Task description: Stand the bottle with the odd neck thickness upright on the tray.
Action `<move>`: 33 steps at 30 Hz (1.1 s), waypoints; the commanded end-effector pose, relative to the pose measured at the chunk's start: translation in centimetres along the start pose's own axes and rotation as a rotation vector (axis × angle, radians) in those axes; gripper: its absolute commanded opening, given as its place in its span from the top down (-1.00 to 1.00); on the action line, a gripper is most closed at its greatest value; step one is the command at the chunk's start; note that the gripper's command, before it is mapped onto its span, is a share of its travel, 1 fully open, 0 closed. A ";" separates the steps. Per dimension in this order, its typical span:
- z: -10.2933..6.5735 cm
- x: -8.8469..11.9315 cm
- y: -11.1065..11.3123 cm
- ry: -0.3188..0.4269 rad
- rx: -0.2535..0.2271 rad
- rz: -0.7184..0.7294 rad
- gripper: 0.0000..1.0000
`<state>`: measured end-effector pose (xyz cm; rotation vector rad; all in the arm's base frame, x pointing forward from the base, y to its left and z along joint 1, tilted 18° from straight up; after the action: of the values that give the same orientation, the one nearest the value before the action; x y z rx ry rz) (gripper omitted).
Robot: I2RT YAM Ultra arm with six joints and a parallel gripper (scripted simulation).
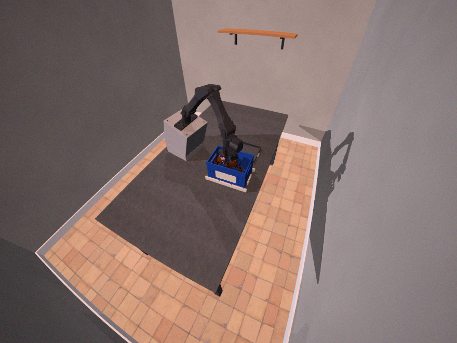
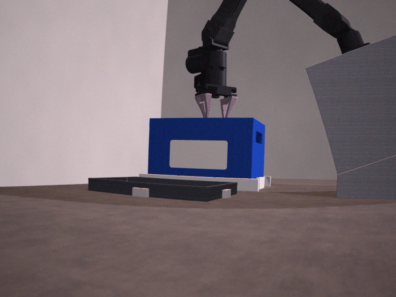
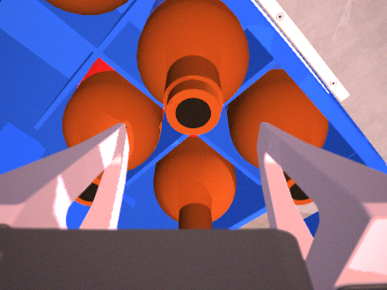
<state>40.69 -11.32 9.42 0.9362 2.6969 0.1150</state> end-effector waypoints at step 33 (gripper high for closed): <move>-1.5 -1.4 0.5 -0.050 -0.014 -0.002 -0.21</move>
<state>40.88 -11.38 9.55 0.9351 2.6943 0.1151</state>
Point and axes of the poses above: the point where the finger pads meet when closed, its own z axis out along the fingers, its own y axis across the jaws, x = y × z, the point moved 8 cm from there along -z, back along the fingers
